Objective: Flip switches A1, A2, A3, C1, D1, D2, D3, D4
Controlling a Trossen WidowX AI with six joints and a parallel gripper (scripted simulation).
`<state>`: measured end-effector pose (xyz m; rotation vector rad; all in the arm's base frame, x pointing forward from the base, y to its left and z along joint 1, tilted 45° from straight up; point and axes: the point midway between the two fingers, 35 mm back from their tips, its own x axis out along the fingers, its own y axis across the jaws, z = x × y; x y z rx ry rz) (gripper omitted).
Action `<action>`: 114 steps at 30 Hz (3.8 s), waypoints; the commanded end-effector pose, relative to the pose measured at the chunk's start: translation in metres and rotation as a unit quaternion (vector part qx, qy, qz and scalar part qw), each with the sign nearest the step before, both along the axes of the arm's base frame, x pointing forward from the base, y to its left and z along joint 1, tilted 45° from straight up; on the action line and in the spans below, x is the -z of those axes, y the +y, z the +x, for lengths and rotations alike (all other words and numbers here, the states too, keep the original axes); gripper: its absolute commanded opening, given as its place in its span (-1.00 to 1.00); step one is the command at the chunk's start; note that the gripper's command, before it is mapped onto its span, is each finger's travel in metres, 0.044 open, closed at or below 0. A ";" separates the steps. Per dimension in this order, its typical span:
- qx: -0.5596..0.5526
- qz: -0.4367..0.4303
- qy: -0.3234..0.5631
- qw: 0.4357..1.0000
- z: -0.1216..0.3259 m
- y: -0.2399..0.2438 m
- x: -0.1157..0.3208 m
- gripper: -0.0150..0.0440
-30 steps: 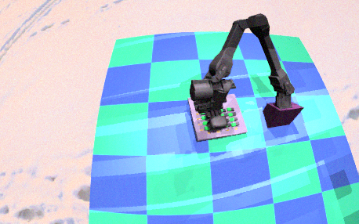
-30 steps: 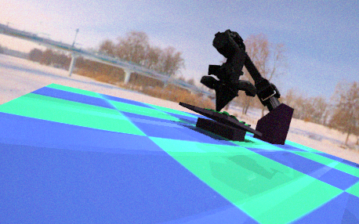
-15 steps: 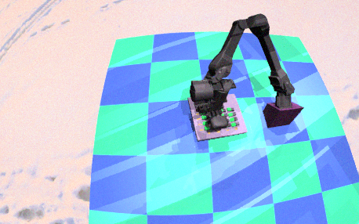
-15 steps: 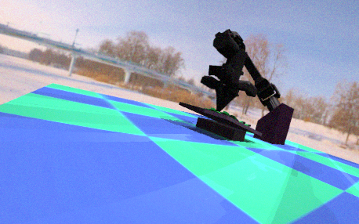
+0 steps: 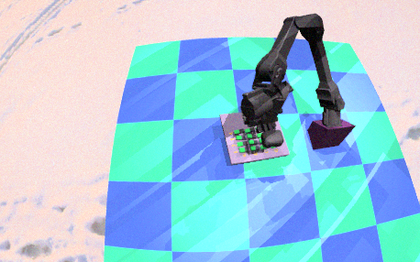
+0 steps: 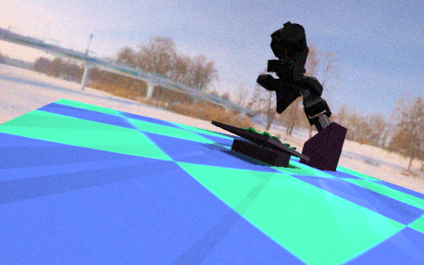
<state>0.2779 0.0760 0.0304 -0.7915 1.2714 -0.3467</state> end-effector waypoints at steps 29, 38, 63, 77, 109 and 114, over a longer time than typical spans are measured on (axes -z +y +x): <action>-0.010 -0.005 0.000 1.000 -0.038 -0.035 0.056 -0.49; -0.011 -0.005 0.000 1.000 -0.035 -0.042 0.064 -0.49; -0.011 -0.005 0.000 1.000 -0.035 -0.042 0.064 -0.49; -0.011 -0.005 0.000 1.000 -0.035 -0.042 0.065 -0.49; -0.011 -0.005 0.000 1.000 -0.034 -0.045 0.068 -0.49; -0.009 -0.003 -0.001 1.000 -0.033 -0.043 0.067 -0.49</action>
